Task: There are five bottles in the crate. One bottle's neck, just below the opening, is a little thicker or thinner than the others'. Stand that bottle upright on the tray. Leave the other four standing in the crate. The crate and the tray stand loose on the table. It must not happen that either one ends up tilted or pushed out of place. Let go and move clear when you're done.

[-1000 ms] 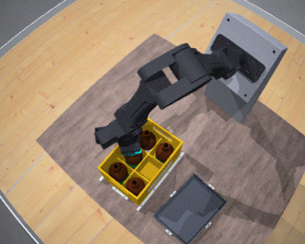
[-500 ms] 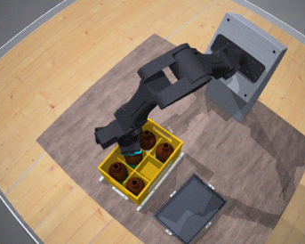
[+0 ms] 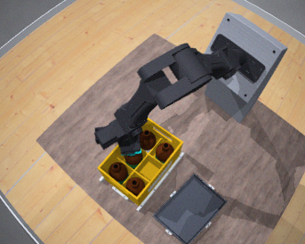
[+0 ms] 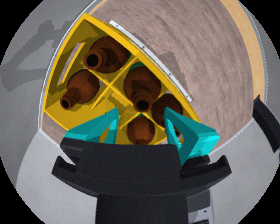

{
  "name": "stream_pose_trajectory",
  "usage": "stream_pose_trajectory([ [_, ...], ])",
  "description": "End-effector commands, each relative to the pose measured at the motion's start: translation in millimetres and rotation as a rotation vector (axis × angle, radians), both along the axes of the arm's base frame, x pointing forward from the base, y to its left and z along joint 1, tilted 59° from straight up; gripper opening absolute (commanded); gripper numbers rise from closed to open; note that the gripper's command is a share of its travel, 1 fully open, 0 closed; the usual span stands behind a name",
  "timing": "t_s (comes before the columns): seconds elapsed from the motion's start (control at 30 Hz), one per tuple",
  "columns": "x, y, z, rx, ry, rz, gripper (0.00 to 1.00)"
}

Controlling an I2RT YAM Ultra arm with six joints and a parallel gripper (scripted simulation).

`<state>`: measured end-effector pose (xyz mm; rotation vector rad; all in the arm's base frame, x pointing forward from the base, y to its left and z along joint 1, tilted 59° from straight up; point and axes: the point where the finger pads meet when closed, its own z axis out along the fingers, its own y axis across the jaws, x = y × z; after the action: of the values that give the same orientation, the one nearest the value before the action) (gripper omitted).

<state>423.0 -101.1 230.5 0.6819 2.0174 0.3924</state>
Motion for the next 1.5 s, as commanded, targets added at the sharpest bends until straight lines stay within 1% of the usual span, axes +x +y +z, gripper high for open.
stream_pose_trajectory([
  [0.0, 0.6, -0.7, 10.2, -0.003, -0.014, -0.007, 0.61],
  [0.13, -0.2, -0.6, 8.7, -0.002, -0.012, -0.008, 0.61],
  [0.27, -4.8, 0.1, -0.2, 0.001, -0.005, -0.009, 0.61],
  [0.4, -5.4, -1.0, 2.7, -0.004, -0.018, -0.01, 0.61],
  [0.43, -3.3, -2.0, 10.4, -0.01, -0.034, -0.01, 0.61],
  [0.47, -3.0, -2.2, 12.0, -0.012, -0.037, -0.01, 0.61],
  [1.47, -3.5, -2.1, 10.7, -0.01, -0.034, -0.01, 0.61],
])
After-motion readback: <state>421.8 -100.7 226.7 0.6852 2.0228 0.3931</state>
